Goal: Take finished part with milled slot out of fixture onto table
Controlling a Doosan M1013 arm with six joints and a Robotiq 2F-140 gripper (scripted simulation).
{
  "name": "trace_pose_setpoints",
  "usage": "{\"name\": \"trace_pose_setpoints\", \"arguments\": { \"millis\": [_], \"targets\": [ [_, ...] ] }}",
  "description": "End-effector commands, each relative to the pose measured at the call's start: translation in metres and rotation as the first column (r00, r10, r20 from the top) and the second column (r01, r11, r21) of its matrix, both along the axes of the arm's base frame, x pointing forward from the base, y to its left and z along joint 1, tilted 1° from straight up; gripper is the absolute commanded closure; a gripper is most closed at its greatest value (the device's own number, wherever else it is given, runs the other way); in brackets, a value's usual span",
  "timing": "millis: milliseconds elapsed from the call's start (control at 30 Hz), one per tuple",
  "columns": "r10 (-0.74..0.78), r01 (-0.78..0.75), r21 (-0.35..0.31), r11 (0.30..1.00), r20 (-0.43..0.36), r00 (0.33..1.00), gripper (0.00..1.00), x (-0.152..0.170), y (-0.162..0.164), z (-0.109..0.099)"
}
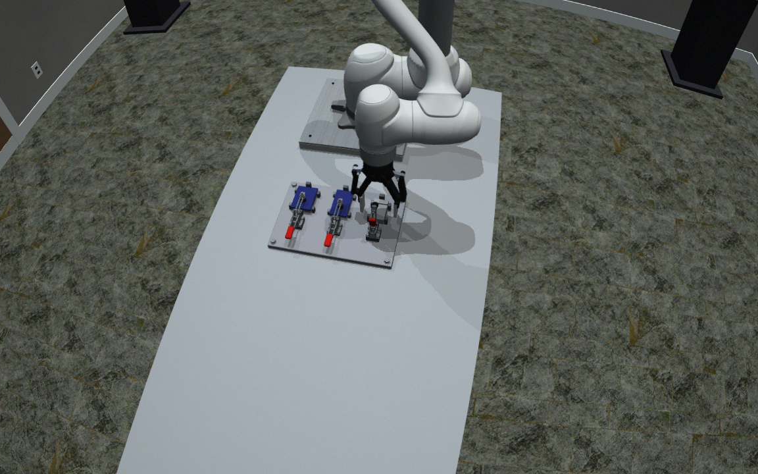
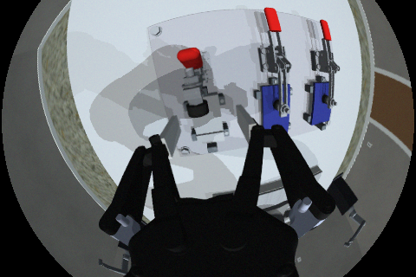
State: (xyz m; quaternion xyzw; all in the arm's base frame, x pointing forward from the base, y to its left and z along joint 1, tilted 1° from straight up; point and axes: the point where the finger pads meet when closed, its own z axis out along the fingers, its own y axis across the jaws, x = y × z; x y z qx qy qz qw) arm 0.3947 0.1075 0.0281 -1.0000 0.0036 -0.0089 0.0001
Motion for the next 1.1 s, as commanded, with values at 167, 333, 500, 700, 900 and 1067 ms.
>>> {"name": "trace_pose_setpoints", "arguments": {
  "millis": [167,333,500,700,900,1067],
  "targets": [
    [0.0,0.0,0.0,1.0,0.0,1.0,0.42,0.0,0.0,0.0],
    [0.0,0.0,0.0,1.0,0.0,1.0,0.42,0.0,0.0,0.0],
    [0.0,0.0,0.0,1.0,0.0,1.0,0.42,0.0,0.0,0.0],
    [0.0,0.0,0.0,1.0,0.0,1.0,0.42,0.0,0.0,0.0],
    [0.0,0.0,0.0,1.0,0.0,1.0,0.42,0.0,0.0,0.0],
    [0.0,0.0,0.0,1.0,0.0,1.0,1.0,0.0,0.0,0.0]
  ]
}}
